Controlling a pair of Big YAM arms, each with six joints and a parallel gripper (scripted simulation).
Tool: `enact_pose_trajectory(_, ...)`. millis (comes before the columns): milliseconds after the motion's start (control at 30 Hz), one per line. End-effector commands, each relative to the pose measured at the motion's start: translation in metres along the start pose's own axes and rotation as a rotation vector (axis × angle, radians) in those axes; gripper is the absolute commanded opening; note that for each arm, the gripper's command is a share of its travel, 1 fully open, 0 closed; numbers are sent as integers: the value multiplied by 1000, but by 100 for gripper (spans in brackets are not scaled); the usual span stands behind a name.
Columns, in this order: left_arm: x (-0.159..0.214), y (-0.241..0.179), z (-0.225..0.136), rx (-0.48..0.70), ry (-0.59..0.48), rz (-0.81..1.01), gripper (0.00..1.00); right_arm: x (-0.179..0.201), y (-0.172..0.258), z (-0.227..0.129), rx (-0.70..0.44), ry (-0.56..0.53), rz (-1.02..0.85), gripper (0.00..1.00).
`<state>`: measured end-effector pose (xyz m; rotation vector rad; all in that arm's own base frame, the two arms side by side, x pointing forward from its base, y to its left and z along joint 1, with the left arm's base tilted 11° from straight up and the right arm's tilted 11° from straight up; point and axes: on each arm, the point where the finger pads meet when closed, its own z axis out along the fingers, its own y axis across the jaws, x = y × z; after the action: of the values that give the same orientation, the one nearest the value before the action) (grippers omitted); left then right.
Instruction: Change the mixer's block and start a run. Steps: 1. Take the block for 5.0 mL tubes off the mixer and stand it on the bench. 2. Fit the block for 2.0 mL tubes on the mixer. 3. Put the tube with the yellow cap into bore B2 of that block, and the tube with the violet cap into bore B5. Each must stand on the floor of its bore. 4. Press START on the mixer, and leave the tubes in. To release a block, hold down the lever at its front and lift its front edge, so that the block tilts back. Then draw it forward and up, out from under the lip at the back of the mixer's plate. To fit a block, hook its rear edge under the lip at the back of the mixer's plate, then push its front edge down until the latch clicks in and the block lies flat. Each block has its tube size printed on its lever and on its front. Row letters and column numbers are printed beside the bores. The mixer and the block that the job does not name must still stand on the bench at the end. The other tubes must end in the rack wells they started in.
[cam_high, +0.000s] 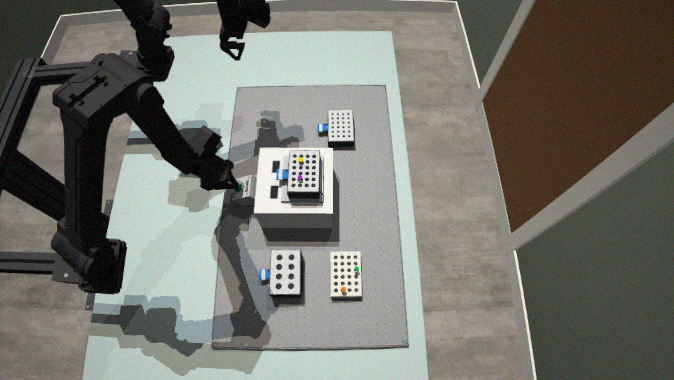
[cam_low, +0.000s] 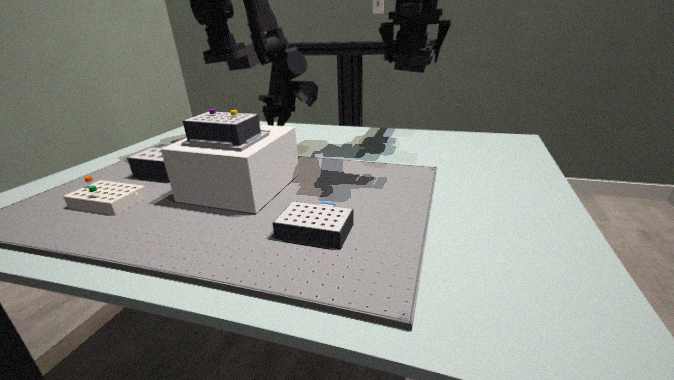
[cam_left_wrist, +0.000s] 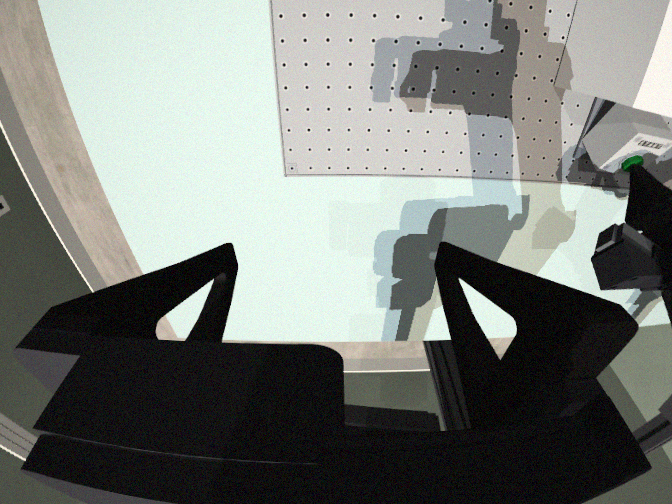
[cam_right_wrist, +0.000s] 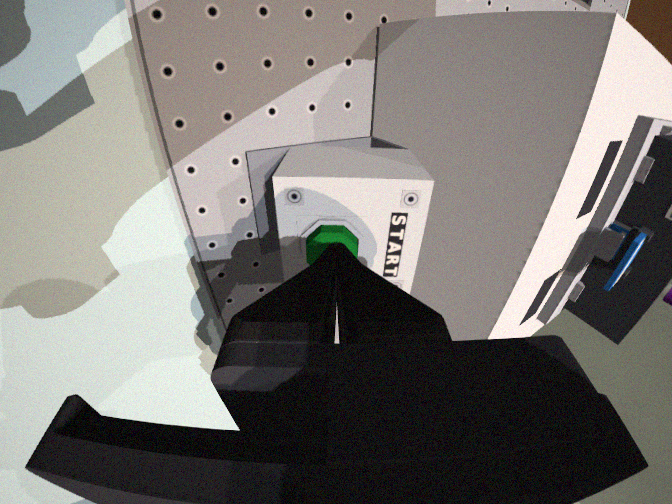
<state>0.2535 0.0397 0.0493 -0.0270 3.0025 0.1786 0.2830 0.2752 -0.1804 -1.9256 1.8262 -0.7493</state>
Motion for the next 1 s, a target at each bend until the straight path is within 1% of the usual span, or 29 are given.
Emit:
enact_pose_trajectory(0,-11,-2,-7,4,-34,0,100,-8,-8,4,15,-16,16,0)
enact_pose_trajectory(967,-10,-2,-7,5,-32,0,100,-6,-4,8,9,-9,9,0)
